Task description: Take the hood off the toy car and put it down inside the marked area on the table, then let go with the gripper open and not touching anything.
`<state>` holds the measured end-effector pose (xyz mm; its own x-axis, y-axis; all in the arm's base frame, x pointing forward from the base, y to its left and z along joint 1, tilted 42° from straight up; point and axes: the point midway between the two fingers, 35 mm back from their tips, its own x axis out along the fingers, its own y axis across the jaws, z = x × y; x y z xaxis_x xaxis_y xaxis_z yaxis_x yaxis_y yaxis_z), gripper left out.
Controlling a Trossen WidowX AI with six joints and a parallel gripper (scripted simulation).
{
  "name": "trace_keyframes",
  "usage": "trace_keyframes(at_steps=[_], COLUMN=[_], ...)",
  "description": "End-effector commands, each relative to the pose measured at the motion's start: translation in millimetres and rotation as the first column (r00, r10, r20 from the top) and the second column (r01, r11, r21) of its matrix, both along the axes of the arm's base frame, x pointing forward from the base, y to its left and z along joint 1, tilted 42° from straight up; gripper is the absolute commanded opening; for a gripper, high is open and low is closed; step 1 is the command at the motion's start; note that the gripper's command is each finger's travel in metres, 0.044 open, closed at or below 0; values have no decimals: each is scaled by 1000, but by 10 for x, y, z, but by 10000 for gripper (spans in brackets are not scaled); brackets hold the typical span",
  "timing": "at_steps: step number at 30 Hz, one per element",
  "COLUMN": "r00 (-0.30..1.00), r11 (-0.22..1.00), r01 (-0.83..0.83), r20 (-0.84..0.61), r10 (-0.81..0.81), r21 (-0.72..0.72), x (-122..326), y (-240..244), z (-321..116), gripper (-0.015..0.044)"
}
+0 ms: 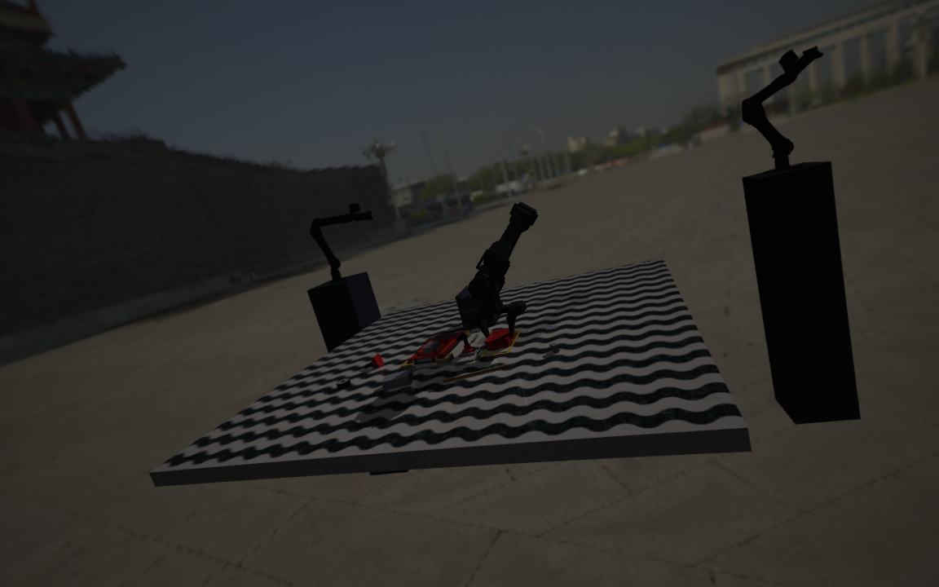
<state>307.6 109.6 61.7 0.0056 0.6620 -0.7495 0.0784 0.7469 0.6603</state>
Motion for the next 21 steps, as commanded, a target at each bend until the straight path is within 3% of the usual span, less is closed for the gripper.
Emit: trace_keyframes(at_steps=[1, 4, 12, 21], r00=[1000, 1000, 1000, 1000], r11=[1000, 1000, 1000, 1000], r01=[-1, -1, 1, 1], r20=[0, 0, 0, 0], r10=[1, 1, -1, -1], r21=[0, 0, 1, 1], x=[0, 3, 0, -3], y=[-1, -16, -471, -485], z=[2, 18, 518, 534], gripper=[368, 440, 440, 440])
